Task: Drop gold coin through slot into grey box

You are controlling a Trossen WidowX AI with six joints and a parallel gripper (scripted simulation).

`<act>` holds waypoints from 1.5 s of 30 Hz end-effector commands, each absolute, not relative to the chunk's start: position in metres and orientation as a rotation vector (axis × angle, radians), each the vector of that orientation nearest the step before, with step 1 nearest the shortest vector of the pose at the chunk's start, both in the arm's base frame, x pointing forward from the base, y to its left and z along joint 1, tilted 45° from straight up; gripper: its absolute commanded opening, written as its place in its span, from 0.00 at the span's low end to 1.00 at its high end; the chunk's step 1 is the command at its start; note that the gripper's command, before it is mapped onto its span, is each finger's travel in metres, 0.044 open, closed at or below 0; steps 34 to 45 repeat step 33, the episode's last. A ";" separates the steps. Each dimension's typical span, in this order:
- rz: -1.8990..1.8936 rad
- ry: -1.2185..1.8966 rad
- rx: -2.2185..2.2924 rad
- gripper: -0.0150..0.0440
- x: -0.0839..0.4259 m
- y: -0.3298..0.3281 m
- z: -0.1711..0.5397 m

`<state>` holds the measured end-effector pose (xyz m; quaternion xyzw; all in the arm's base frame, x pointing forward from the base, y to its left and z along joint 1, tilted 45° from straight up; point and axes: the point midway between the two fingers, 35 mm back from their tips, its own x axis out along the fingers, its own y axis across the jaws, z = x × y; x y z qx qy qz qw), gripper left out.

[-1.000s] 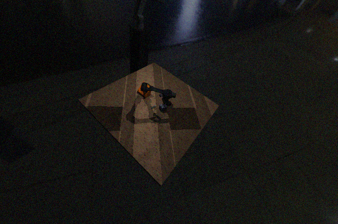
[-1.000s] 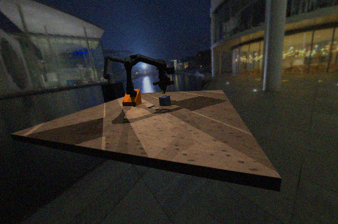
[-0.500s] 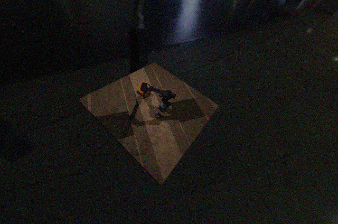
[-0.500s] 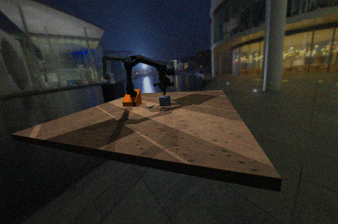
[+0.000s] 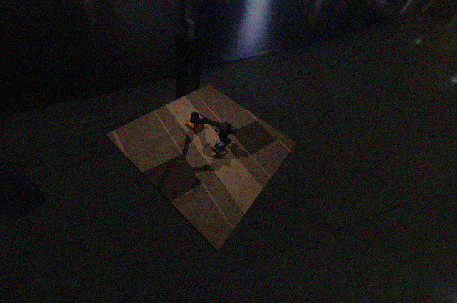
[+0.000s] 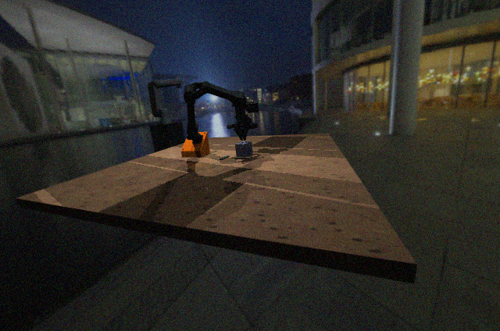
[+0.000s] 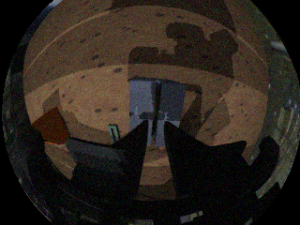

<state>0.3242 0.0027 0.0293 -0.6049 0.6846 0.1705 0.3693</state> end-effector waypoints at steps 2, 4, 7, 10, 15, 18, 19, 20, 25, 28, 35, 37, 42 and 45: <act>0.436 1.756 -1.552 0.53 0.324 0.003 0.030; 0.436 1.756 -1.552 0.53 0.324 0.003 0.030; 0.436 1.756 -1.552 0.53 0.324 0.003 0.030; 0.436 1.756 -1.552 0.53 0.324 0.003 0.030; 0.438 1.757 -1.553 0.75 0.324 0.013 0.040; 0.438 1.757 -1.553 0.88 0.324 0.015 0.042; 0.438 1.757 -1.553 0.93 0.324 0.017 0.044; 0.439 1.758 -1.554 0.97 0.324 0.022 0.049; 0.437 1.765 -1.561 1.00 0.320 0.044 0.073; 0.437 1.765 -1.561 1.00 0.320 0.044 0.073; 0.437 1.765 -1.561 1.00 0.320 0.044 0.073; 0.437 1.765 -1.561 1.00 0.320 0.044 0.073; 0.437 1.765 -1.561 1.00 0.320 0.044 0.073; 0.437 1.765 -1.561 1.00 0.320 0.044 0.073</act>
